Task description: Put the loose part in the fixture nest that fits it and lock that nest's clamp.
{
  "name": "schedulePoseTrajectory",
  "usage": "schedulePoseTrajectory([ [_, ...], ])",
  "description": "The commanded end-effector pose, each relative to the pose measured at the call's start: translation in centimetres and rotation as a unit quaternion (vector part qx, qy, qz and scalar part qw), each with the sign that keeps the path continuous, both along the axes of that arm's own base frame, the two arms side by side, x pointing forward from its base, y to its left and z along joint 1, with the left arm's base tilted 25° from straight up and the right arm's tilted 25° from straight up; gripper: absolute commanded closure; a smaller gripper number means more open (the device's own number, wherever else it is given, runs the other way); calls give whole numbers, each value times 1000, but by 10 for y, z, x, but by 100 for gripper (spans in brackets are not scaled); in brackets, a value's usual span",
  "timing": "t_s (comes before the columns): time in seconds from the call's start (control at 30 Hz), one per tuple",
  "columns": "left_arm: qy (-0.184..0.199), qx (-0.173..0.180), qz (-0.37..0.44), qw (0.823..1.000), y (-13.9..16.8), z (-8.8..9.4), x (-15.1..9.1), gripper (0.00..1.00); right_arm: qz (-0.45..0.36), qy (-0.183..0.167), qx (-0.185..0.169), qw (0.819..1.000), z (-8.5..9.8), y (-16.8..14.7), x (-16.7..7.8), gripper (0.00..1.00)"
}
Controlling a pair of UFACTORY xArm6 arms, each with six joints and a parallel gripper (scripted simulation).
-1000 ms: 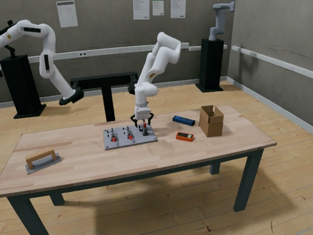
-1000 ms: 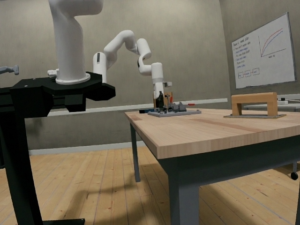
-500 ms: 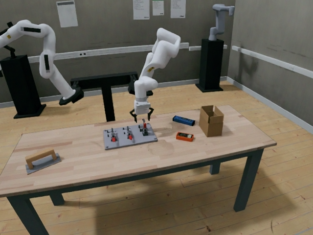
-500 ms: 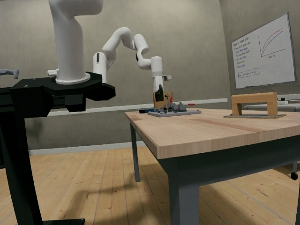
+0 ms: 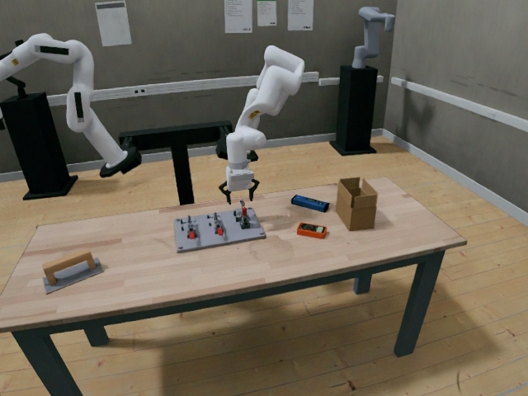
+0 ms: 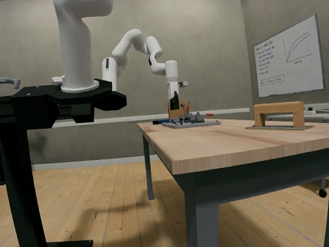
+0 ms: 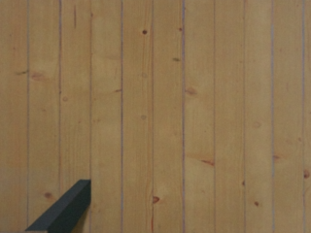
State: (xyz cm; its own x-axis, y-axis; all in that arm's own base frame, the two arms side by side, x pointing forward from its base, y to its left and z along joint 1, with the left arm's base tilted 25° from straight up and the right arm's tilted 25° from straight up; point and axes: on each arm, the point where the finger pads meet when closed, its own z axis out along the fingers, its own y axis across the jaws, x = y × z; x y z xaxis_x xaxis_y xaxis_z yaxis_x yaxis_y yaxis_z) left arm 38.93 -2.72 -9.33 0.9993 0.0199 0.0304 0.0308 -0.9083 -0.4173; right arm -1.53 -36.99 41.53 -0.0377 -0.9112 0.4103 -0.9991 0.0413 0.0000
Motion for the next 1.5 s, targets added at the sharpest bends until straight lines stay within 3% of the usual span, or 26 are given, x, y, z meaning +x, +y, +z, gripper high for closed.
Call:
schedulePoseTrajectory([
  [0.0,-2,-1,-1,1000,-1,1,2,0,0,0,-4,1000,3,0,0,0],
  [0.13,-2,-1,-1,1000,-1,1,2,0,0,0,-4,1000,3,0,0,0],
  [0.17,-2,-1,-1,1000,-1,1,2,100,0,0,-4,1000,3,0,0,0],
  [1.47,-2,-1,-1,1000,1,-3,2,100,0,0,-4,1000,3,0,0,0],
])
